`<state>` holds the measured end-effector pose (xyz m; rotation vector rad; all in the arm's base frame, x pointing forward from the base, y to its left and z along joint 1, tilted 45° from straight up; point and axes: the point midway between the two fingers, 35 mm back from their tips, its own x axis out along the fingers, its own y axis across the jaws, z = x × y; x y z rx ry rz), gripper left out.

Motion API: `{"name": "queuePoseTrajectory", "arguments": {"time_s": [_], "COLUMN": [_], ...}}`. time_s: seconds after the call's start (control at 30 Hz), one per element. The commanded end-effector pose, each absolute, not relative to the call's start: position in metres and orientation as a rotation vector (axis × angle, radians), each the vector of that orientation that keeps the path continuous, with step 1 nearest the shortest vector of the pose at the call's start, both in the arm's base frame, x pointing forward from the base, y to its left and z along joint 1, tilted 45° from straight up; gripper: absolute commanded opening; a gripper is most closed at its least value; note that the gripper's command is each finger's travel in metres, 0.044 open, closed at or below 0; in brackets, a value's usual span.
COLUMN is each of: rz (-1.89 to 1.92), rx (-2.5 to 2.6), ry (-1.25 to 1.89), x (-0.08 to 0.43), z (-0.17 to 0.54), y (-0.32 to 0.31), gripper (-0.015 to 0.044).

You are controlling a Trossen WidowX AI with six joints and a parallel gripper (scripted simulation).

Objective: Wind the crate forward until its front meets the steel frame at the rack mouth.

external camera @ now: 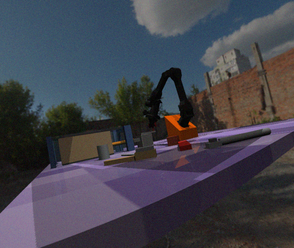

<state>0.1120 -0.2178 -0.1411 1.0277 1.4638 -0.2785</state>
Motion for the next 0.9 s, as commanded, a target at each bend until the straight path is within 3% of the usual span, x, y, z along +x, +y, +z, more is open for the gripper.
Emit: {"name": "queuePoseTrajectory", "arguments": {"time_s": [0.0,0.87], "rz": [-0.276,-0.277], "rx": [1.017,1.015], "ry": [1.459,1.456], "x": [0.119,0.144], "z": [-0.156,-0.182], "y": [-0.231,-0.255], "gripper": [0.0000,0.0000]}}
